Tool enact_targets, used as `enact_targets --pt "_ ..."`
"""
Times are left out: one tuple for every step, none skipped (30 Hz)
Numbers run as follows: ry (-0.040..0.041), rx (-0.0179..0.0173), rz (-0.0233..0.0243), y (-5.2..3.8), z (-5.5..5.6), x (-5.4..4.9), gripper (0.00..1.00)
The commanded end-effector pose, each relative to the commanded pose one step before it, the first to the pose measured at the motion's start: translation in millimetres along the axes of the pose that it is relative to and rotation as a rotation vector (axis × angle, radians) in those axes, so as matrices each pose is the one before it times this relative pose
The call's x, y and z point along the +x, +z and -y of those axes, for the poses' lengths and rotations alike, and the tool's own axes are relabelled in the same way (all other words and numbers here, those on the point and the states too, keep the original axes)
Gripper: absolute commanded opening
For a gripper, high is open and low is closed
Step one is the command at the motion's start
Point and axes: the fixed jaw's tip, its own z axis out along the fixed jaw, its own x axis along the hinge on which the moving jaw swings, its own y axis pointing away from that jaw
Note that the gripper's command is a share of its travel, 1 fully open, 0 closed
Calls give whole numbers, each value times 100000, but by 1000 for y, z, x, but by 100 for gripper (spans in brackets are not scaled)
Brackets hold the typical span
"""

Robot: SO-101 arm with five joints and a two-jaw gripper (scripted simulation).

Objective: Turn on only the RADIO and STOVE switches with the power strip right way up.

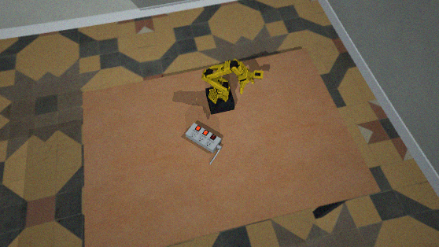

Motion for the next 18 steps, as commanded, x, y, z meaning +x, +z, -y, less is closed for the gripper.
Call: enact_targets --pt "60 -91 182 -354 -38 -122 100" --pt "0 0 1 -1 0 -1 100" --pt "0 0 -1 1 0 1 100" --pt "0 0 1 -1 0 -1 100" --pt "0 0 -1 1 0 1 100" --pt "0 0 1 -1 0 -1 100" --pt "0 0 -1 1 0 1 100" --pt "0 0 1 -1 0 -1 100" --pt "0 0 -1 1 0 1 100" --pt "0 0 1 -1 0 -1 100" --pt "0 0 -1 1 0 1 100" --pt "0 0 1 -1 0 -1 100" --pt "0 0 -1 1 0 1 100" --pt "0 0 1 -1 0 -1 100" --pt "0 0 0 0 0 0 100" --pt "0 0 0 0 0 0 100" --pt "4 3 -1 2 7 0 0" --pt "25 17 1 10 48 -9 0"
